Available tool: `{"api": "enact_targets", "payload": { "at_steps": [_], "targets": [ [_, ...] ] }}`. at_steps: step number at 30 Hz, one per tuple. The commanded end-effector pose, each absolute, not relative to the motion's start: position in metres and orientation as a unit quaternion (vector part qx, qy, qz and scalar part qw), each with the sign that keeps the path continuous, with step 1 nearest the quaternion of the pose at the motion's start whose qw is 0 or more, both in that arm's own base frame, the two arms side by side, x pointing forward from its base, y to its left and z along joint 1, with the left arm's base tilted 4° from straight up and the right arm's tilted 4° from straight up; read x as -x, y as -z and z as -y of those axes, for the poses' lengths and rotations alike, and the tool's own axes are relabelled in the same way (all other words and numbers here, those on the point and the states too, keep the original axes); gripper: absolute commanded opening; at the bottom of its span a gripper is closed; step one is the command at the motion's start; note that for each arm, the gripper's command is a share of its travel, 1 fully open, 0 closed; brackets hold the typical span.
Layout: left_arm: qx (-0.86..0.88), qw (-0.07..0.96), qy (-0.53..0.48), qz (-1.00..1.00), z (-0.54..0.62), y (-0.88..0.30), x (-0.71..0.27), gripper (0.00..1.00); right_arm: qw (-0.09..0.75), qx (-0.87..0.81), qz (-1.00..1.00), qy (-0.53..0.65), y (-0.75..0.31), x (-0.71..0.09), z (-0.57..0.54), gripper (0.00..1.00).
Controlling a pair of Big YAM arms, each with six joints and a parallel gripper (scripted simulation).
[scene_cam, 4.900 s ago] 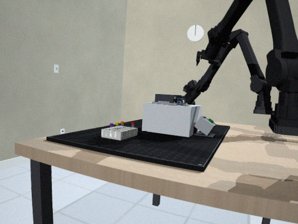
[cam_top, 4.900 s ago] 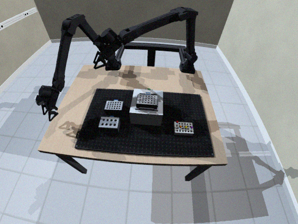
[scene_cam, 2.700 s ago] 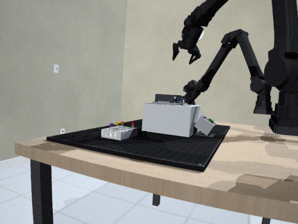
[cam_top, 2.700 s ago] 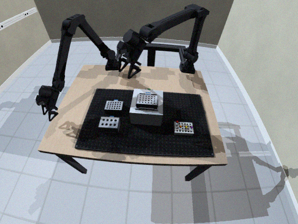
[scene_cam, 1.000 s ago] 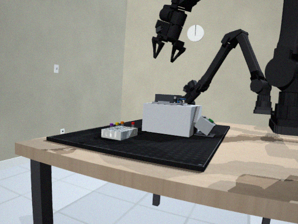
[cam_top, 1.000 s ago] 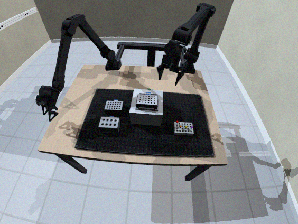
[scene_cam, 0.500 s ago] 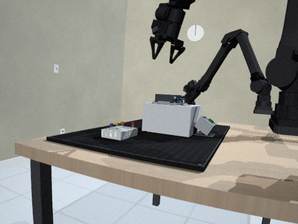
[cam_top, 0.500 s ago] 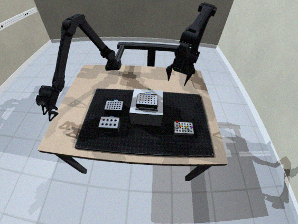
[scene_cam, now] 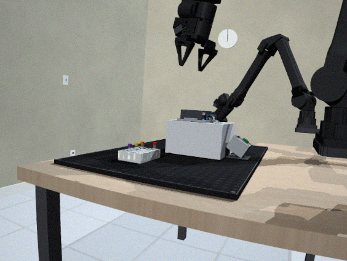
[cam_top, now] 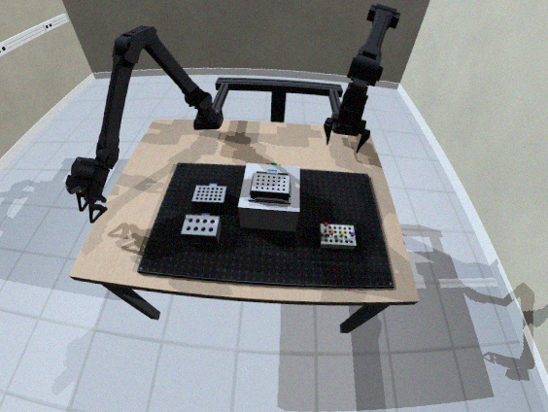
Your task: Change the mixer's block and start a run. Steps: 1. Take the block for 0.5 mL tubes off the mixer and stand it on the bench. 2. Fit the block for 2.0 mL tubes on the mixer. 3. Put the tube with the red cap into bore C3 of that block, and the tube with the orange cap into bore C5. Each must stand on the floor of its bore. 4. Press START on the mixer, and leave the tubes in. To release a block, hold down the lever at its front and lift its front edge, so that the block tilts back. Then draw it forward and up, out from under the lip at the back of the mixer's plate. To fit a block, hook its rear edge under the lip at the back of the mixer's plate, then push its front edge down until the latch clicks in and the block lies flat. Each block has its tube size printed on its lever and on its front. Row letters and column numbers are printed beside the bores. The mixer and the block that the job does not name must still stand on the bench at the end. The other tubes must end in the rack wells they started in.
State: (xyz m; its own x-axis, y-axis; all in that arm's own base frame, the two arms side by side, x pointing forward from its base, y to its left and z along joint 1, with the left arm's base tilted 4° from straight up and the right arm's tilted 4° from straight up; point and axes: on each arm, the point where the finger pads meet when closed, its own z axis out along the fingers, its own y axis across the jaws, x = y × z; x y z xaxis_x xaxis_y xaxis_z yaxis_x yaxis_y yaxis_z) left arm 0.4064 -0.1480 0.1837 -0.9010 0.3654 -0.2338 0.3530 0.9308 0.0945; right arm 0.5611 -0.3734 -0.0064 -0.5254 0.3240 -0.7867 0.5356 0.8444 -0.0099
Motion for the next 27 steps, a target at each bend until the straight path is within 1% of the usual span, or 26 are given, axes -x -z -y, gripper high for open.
{"api": "enact_targets", "payload": {
  "at_steps": [1,7,12,17,21,27],
  "targets": [
    [-0.144,0.115,-0.032,-0.982,0.123,-0.194,-0.407,1.0,0.423,-0.242,-0.864,0.13,-0.001,-0.564,0.373,1.0],
    [-0.132,0.102,-0.027,-0.986,0.118,-0.191,-0.396,1.0,0.423,-0.242,-0.864,0.13,-0.001,-0.564,0.373,1.0],
    [-0.079,0.065,-0.032,-0.994,0.091,-0.188,-0.376,1.0,0.423,-0.242,-0.864,0.13,-0.001,-0.564,0.373,1.0],
    [-0.096,0.085,-0.03,-0.991,0.069,-0.19,-0.366,1.0,0.423,-0.242,-0.864,0.13,-0.001,-0.564,0.373,1.0],
    [-0.065,0.047,-0.031,-0.996,0.062,-0.186,-0.351,1.0,0.423,-0.242,-0.864,0.13,-0.001,-0.564,0.373,1.0],
    [-0.05,0.04,-0.034,-0.997,0.044,-0.18,-0.338,1.0,0.423,-0.242,-0.864,0.13,-0.001,-0.564,0.373,1.0]
  ]
}}
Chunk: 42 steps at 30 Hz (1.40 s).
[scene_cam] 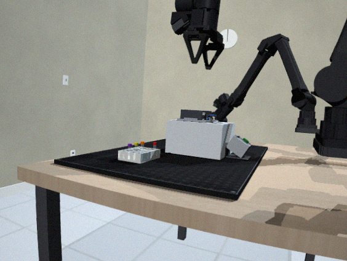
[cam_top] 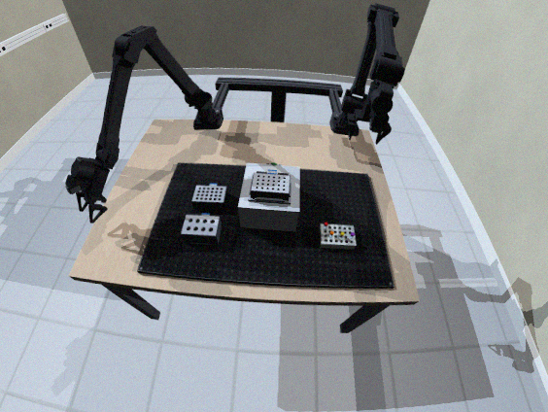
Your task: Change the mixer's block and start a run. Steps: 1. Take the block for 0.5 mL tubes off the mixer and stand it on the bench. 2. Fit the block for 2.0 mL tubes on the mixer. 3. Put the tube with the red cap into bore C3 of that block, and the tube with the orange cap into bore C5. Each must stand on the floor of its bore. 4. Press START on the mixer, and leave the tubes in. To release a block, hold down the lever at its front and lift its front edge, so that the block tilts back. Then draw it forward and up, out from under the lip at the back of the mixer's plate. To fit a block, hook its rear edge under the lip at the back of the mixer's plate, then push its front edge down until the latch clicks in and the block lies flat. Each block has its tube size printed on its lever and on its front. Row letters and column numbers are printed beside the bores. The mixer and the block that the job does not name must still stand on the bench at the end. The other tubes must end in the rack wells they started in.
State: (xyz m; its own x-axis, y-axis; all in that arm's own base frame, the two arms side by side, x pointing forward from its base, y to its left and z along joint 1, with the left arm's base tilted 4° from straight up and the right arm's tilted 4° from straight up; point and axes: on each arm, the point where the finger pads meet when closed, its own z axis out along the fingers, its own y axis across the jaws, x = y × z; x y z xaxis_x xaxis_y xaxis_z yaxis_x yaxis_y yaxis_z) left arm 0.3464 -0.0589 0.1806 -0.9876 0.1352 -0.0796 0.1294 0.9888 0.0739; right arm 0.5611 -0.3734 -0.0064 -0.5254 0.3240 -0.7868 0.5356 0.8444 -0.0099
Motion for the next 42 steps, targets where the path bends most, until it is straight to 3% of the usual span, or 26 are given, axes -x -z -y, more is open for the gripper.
{"api": "enact_targets", "payload": {
  "at_steps": [1,9,41,42],
  "targets": [
    [-0.051,0.043,-0.034,-0.997,0.038,-0.179,-0.333,1.0,0.423,-0.242,-0.864,0.13,-0.001,-0.564,0.373,1.0],
    [-0.001,0.004,-0.031,-1.0,0.018,-0.18,-0.304,1.0,0.423,-0.242,-0.864,0.13,-0.001,-0.564,0.373,1.0],
    [-0.027,0.015,-0.038,-0.999,-0.016,-0.175,-0.268,1.0,0.423,-0.242,-0.864,0.13,-0.001,-0.564,0.373,1.0],
    [-0.027,0.017,-0.038,-0.999,-0.018,-0.175,-0.268,1.0,0.411,-0.236,-0.872,0.124,-0.005,-0.564,0.366,0.0]
  ]
}}
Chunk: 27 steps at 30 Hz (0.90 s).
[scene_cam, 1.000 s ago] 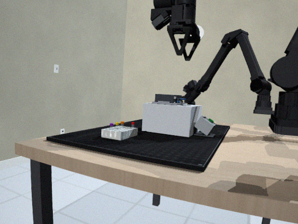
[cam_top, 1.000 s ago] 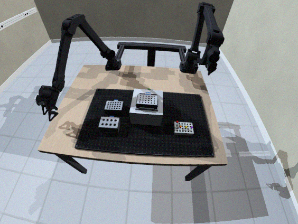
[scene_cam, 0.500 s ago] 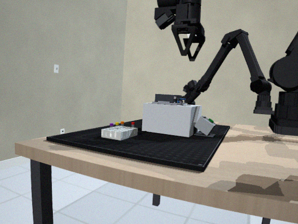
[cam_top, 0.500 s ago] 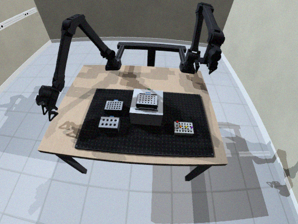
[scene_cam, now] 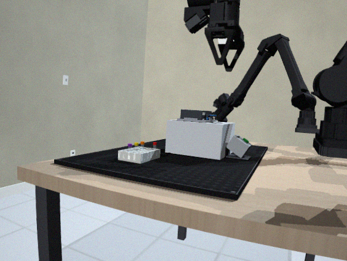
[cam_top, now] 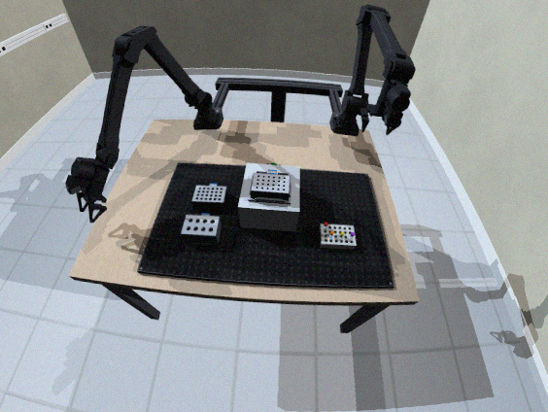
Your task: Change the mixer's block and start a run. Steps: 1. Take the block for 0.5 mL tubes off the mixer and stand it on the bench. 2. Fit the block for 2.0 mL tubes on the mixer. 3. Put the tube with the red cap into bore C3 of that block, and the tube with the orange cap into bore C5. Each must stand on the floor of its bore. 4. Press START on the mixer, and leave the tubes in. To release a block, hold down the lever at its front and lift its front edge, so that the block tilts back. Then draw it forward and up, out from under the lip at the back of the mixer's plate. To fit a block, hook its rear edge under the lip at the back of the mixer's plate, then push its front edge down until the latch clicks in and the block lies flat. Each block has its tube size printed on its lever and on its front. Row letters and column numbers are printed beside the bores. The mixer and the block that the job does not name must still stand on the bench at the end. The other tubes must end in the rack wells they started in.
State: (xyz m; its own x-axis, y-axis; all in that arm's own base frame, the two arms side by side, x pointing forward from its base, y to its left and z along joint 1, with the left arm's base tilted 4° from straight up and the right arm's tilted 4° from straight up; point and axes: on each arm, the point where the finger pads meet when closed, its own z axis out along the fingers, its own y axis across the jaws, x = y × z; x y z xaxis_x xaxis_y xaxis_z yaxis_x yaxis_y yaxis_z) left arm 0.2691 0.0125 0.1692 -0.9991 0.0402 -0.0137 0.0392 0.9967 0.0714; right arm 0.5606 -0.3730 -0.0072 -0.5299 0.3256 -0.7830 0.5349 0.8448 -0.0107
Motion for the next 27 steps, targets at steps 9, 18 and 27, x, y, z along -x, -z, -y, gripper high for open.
{"api": "enact_targets", "payload": {
  "at_steps": [9,18,27],
  "targets": [
    [-0.023,0.017,-0.038,-0.999,-0.024,-0.172,-0.261,1.0,0.37,-0.191,-0.904,0.1,-0.045,-0.57,0.324,0.0],
    [-0.019,0.02,-0.037,-0.999,-0.02,-0.173,-0.265,1.0,0.309,-0.155,-0.935,0.081,-0.069,-0.563,0.292,0.0],
    [-0.021,0.022,-0.036,-0.999,-0.018,-0.173,-0.269,1.0,0.299,-0.153,-0.939,0.075,-0.083,-0.548,0.255,0.0]
  ]
}}
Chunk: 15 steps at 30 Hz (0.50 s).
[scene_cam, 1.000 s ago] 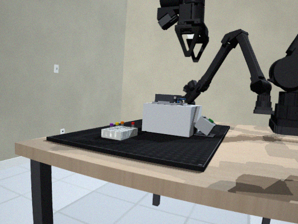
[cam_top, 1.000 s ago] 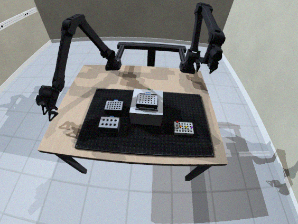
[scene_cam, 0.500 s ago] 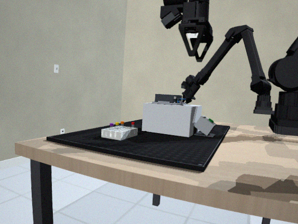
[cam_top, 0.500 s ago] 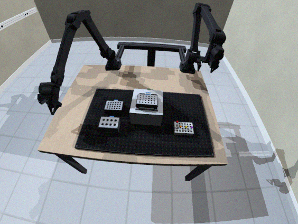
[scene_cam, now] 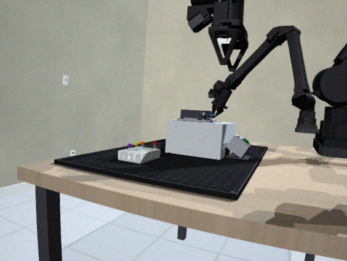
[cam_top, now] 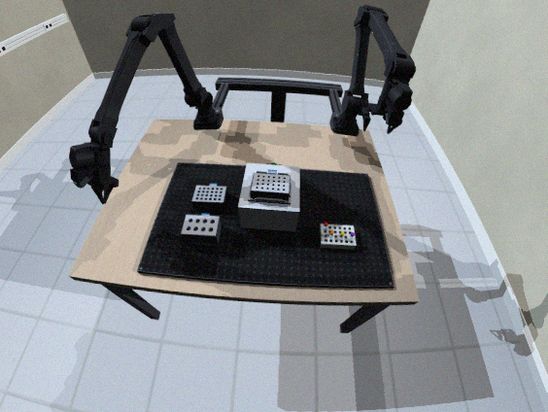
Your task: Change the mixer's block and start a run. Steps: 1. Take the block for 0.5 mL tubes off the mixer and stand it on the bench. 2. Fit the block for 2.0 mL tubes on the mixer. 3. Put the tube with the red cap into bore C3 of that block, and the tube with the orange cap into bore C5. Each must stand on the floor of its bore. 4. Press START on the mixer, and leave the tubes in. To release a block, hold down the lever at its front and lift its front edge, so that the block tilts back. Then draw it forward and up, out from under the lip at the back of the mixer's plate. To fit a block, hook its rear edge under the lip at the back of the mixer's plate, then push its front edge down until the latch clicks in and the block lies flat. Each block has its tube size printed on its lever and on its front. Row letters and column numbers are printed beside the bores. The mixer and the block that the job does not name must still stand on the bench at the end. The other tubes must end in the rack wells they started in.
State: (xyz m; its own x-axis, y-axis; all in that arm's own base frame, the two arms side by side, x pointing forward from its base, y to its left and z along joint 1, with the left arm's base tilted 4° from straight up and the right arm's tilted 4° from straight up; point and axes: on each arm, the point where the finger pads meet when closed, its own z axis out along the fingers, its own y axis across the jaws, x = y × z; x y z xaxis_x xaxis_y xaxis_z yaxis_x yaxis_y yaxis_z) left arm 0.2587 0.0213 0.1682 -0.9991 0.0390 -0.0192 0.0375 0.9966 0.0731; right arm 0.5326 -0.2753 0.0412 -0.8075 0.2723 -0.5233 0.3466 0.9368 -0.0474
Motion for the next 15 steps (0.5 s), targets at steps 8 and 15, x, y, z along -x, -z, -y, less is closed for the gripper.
{"api": "enact_targets", "payload": {
  "at_steps": [8,15],
  "targets": [
    [-0.029,0.019,-0.036,-0.999,-0.018,-0.174,-0.271,1.0,0.229,-0.129,-0.963,0.058,-0.084,-0.518,0.22,0.0],
    [-0.019,0.021,-0.036,-0.999,-0.018,-0.175,-0.273,1.0,0.207,-0.114,-0.97,0.054,-0.085,-0.5,0.202,0.0]
  ]
}}
